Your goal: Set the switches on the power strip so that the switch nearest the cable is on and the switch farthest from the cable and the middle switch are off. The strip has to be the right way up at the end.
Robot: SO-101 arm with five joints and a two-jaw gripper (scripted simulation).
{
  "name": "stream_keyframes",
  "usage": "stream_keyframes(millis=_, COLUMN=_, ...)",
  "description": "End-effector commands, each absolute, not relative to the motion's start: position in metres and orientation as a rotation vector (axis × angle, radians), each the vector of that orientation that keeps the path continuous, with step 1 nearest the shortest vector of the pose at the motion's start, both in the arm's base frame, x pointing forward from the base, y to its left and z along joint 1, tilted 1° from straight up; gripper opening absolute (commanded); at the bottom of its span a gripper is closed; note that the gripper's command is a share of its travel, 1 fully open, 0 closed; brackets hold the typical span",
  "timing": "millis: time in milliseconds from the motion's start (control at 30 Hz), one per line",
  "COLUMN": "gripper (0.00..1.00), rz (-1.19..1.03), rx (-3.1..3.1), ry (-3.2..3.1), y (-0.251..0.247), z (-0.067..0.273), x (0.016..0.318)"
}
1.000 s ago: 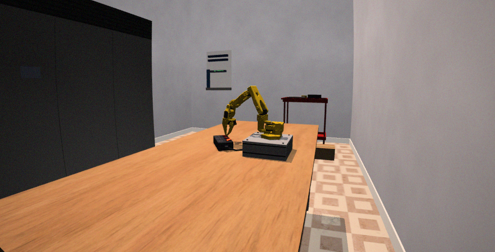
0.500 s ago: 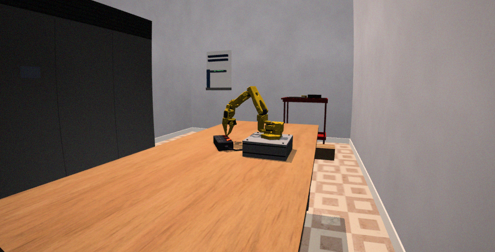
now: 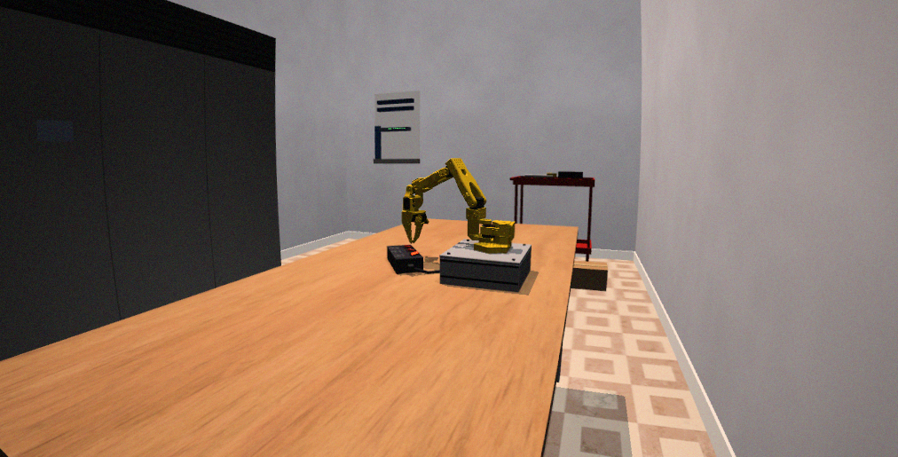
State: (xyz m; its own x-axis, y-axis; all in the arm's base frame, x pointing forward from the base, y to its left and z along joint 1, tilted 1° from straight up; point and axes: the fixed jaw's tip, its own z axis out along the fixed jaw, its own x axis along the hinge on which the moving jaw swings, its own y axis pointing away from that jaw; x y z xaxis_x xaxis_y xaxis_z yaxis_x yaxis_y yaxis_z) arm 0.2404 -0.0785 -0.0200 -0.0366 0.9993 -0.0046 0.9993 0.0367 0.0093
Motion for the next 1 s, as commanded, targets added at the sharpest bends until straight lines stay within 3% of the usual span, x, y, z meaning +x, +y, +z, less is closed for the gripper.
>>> stream_keyframes(millis=0, gripper=0.00, rz=-0.010, rx=2.174, ry=2.285, y=-0.0764, z=-0.0186, x=0.2405)
stream_keyframes(millis=967, gripper=0.00, rz=-0.010, rx=2.154, ry=2.304, y=-0.0721, z=-0.0162, x=0.2412)
